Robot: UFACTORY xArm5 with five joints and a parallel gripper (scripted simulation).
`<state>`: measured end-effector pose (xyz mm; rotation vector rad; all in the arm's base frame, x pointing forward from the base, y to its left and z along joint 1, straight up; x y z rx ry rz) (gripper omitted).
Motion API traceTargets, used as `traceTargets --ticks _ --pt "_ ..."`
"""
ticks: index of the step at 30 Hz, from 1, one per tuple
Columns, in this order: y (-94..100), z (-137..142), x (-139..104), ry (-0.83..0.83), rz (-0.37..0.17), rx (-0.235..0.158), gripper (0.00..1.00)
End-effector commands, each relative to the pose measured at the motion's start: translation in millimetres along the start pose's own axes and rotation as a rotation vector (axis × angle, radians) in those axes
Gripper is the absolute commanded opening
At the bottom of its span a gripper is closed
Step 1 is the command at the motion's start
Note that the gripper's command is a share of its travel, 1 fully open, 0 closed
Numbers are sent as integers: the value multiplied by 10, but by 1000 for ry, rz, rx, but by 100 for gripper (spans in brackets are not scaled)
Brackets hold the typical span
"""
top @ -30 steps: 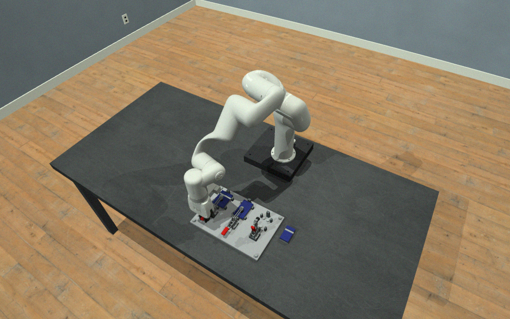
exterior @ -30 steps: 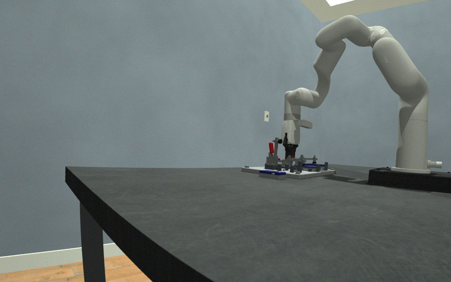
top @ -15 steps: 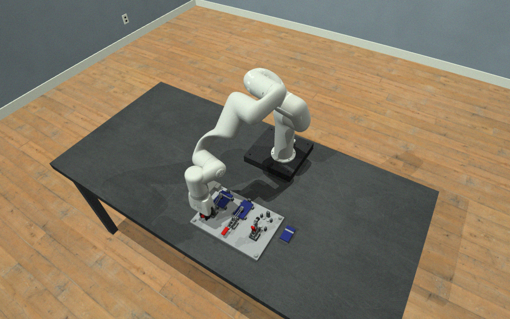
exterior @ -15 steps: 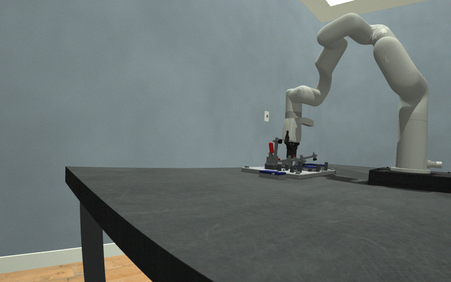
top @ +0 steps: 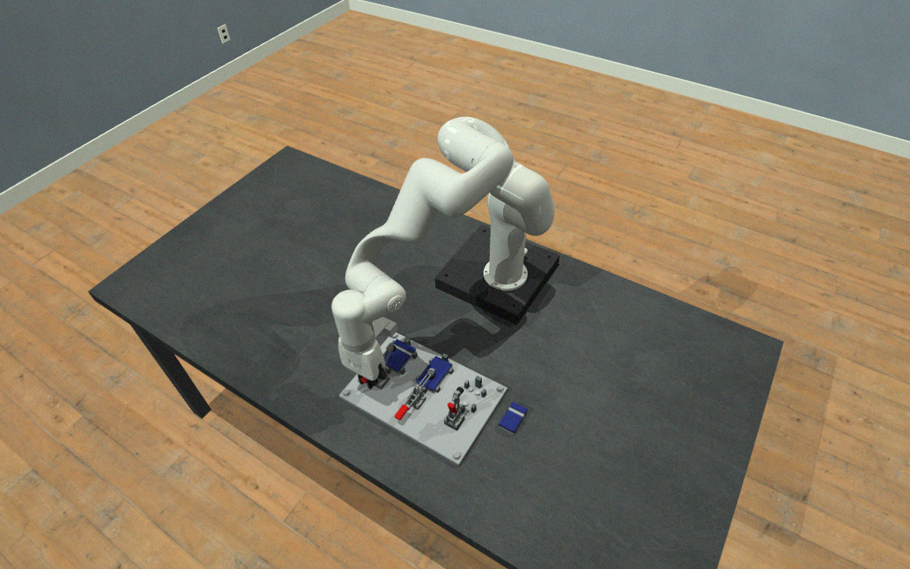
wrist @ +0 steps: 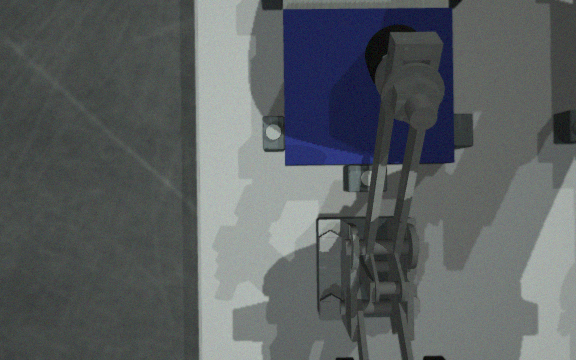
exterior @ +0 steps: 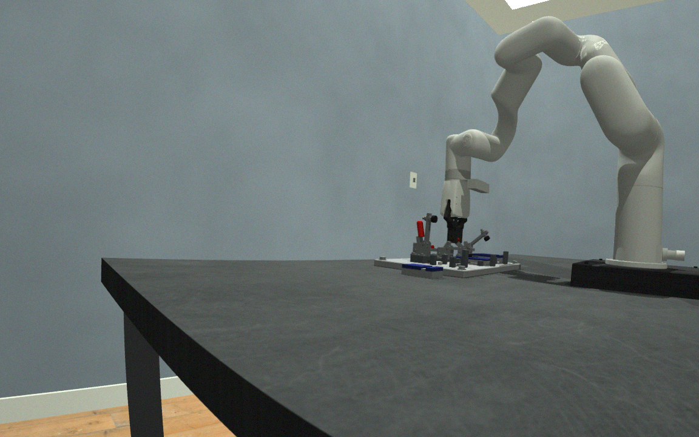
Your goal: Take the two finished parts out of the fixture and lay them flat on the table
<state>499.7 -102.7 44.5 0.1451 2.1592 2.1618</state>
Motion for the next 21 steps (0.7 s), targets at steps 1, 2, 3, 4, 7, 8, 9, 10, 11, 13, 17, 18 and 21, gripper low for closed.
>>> traceTargets --ticks 1,2,3,4,7,8,9,10,11,13,17,18,21 --pt "21 -4 9 0 -2 0 0" --pt "24 -5 17 0 -2 0 0" --pt "28 -6 25 0 -2 0 0" --pt "32 -7 33 0 -2 0 0" --pt "43 -10 57 0 -2 0 0" --pt "47 -12 64 0 -2 0 0" --pt "49 -13 72 0 -2 0 0" --pt "51 -14 80 0 -2 0 0" --pt "54 -15 87 0 -2 0 0" --pt "58 -17 102 0 -2 0 0" --pt "65 -20 123 0 -2 0 0" --pt "65 -20 123 0 -2 0 0" --pt "69 -23 144 0 -2 0 0"
Point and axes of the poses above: the point where the finger pads meet when closed, its own y axis back along the fingers, its own z axis across the jaws, x = y × z, the point moved 1 cm from there along y, back along the fingers, and after that the axes turned 8 degrees about -y, right-handed, at the moved point
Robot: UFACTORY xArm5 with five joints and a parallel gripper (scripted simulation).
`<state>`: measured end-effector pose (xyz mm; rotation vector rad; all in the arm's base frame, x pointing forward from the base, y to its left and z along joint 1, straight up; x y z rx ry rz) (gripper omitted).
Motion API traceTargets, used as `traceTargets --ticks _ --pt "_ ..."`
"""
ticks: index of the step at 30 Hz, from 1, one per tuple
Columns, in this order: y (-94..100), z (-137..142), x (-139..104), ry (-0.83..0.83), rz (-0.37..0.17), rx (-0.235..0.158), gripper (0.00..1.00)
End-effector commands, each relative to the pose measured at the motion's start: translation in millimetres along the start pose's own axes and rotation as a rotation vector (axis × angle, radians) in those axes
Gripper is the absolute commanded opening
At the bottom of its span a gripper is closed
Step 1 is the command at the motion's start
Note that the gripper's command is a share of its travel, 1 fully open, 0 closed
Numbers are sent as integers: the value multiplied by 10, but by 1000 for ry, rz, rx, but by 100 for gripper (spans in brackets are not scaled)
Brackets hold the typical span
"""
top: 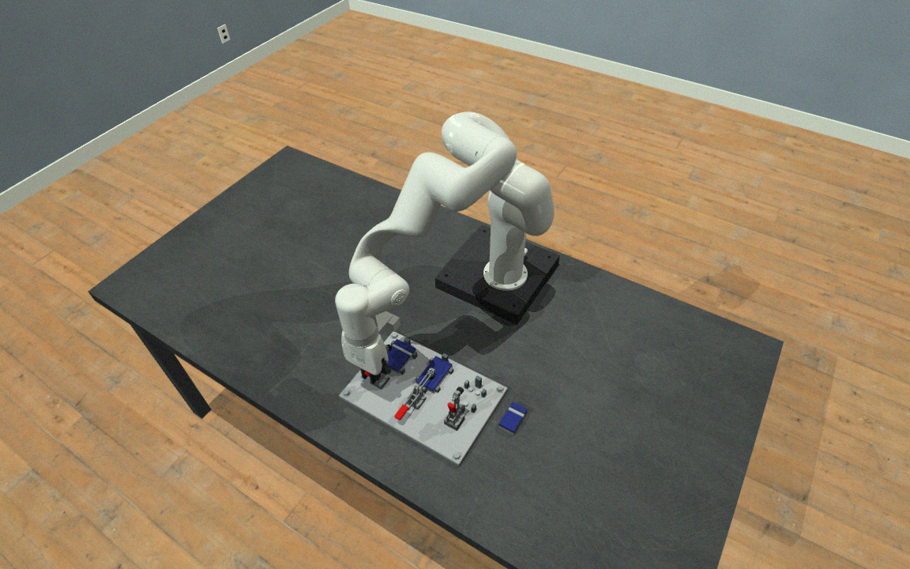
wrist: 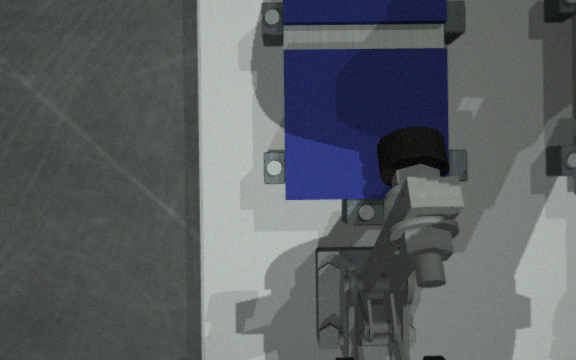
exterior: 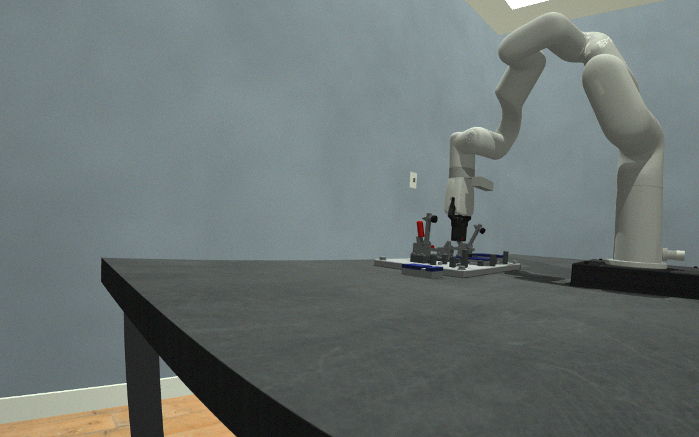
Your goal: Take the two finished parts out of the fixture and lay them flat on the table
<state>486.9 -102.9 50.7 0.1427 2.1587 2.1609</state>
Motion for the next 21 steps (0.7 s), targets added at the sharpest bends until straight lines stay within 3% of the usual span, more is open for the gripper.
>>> traceTargets --ticks 1,21 --pt "8 -6 23 0 0 0 0" --pt "15 -18 111 0 0 0 0"
Point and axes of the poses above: the point where the finger pads meet when closed, its own y axis back along the fingers, its own z axis across the jaws, x = y × z, the point moved 1 cm from there along y, back along the fingers, and after that the axes turned 8 degrees about -y, right-handed, at the moved point
